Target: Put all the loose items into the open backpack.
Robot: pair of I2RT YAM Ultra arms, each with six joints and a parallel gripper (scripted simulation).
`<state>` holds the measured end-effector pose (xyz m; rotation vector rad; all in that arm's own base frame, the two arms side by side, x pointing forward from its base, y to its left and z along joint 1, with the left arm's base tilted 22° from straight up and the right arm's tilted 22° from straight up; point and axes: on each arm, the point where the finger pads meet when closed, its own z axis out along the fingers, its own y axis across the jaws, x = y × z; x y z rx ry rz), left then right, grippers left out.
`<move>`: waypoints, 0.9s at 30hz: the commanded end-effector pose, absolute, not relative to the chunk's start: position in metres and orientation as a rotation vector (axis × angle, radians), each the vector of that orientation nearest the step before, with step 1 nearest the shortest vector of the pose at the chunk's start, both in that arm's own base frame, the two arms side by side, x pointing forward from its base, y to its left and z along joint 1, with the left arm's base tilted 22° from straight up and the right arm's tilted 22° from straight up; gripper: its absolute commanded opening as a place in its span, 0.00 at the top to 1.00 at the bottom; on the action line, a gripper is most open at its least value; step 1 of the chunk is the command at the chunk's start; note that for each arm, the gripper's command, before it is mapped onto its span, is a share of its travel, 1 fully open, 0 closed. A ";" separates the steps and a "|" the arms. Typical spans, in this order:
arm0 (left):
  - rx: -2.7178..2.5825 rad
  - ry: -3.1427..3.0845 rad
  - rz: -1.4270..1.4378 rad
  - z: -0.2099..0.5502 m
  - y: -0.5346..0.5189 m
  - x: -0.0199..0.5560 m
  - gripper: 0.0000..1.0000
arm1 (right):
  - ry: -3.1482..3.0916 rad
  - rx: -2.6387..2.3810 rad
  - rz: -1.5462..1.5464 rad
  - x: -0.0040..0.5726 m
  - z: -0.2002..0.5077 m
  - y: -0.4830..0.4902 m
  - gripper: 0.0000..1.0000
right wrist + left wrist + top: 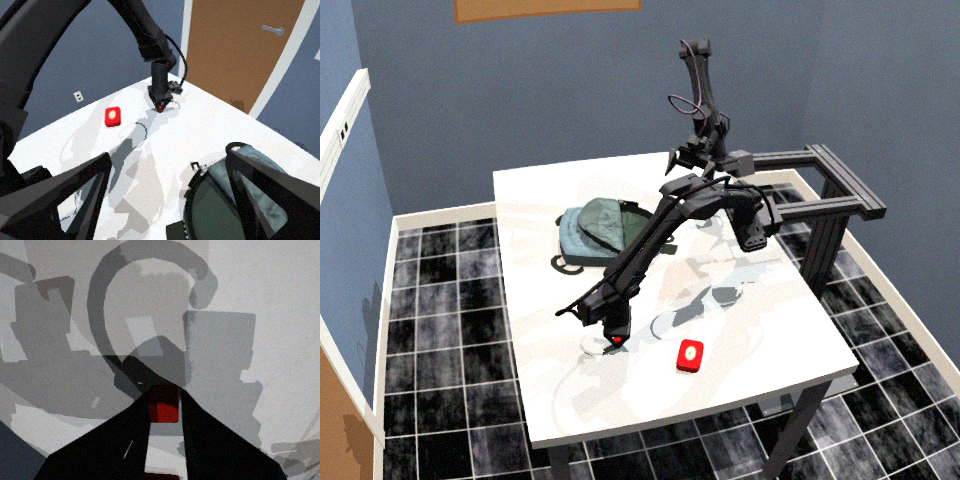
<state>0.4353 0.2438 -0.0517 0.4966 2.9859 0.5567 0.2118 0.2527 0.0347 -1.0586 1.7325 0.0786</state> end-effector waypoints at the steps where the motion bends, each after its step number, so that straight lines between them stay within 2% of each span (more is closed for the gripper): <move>1: 0.493 2.919 0.590 -0.033 0.246 0.452 0.76 | 1.711 -1.051 0.100 0.209 0.040 0.258 0.00; 7: 0.493 2.924 0.587 -0.036 0.244 0.449 0.85 | 1.711 -1.051 0.100 0.209 0.040 0.258 0.00; 8: 0.506 2.939 0.574 -0.037 0.238 0.445 0.96 | 1.711 -1.051 0.100 0.209 0.040 0.258 0.00; 9: 0.501 2.940 0.575 -0.035 0.238 0.444 1.00 | 1.711 -1.051 0.100 0.209 0.040 0.258 0.00; 11: 0.501 2.940 0.575 -0.035 0.238 0.444 1.00 | 1.711 -1.051 0.100 0.209 0.040 0.258 0.00; 12: 0.500 2.953 0.570 -0.032 0.235 0.440 0.89 | 1.711 -1.051 0.100 0.209 0.040 0.258 0.00; 13: 0.499 2.954 0.573 -0.028 0.234 0.439 0.86 | 1.711 -1.051 0.100 0.209 0.040 0.258 0.00; 21: 0.490 2.934 0.595 0.045 0.212 0.432 0.86 | 1.711 -1.051 0.100 0.209 0.040 0.258 0.00; 27: 0.482 2.936 0.600 0.058 0.208 0.429 0.86 | 1.711 -1.051 0.100 0.209 0.040 0.258 0.00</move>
